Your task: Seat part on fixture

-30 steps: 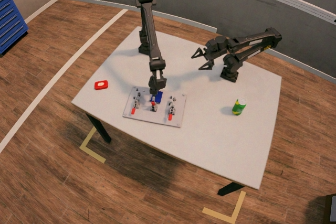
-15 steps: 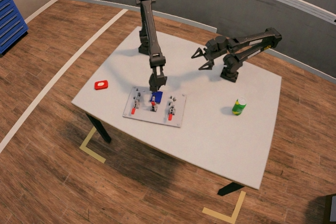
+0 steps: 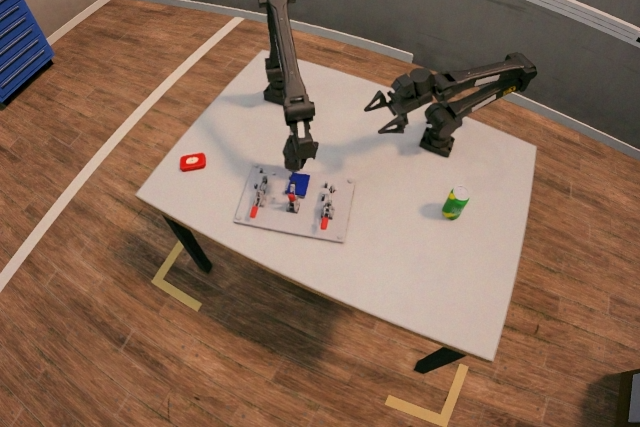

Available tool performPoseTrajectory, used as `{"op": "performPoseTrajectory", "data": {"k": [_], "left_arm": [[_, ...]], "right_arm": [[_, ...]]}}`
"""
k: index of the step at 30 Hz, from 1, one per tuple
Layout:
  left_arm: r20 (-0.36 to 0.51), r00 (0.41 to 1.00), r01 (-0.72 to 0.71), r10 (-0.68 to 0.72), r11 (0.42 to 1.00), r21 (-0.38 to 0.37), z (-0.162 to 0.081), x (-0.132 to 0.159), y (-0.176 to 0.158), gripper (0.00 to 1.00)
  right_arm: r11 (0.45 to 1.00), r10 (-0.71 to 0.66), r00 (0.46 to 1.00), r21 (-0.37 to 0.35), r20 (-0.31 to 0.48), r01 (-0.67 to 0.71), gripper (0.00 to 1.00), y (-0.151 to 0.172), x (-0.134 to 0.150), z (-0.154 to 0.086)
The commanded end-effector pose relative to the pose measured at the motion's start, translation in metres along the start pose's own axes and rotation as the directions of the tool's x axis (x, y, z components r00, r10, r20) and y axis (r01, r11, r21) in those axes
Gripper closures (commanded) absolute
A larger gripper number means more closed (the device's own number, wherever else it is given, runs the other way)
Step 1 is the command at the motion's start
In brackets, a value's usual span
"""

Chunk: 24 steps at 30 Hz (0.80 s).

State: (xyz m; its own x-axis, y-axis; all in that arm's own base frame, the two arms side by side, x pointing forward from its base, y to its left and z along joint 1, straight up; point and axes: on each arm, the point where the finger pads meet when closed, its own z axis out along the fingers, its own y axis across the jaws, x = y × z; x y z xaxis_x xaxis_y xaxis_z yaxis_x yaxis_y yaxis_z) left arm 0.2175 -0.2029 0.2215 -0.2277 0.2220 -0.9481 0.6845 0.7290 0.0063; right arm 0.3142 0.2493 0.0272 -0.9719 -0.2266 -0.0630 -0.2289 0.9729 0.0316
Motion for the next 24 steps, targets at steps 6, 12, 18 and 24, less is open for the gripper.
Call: {"op": "performPoseTrajectory", "data": {"k": [6, 12, 18, 24], "left_arm": [[0.048, 0.999, 0.007, -0.007, 1.000, 0.000, -0.006, -0.032, 0.000, 0.00], [0.048, 0.999, 0.007, -0.007, 1.000, 0.000, -0.006, -0.032, 0.000, 0.00], [0.048, 0.999, 0.007, -0.007, 1.000, 0.000, -0.006, -0.032, 0.000, 0.00], [0.048, 0.999, 0.007, -0.007, 1.000, 0.000, -0.006, -0.032, 0.000, 0.00]], "right_arm": [[1.000, 0.003, 1.000, 0.009, -0.013, -0.003, 1.00, 0.003, -0.005, -0.006], [1.000, 0.008, 1.000, 0.009, -0.014, -0.008, 1.00, 0.006, -0.008, -0.007], [1.000, 0.009, 1.000, 0.015, -0.028, -0.009, 1.00, 0.018, -0.019, -0.008], [1.000, 0.006, 0.999, 0.026, -0.050, -0.005, 1.00, 0.043, -0.049, -0.009]]}}
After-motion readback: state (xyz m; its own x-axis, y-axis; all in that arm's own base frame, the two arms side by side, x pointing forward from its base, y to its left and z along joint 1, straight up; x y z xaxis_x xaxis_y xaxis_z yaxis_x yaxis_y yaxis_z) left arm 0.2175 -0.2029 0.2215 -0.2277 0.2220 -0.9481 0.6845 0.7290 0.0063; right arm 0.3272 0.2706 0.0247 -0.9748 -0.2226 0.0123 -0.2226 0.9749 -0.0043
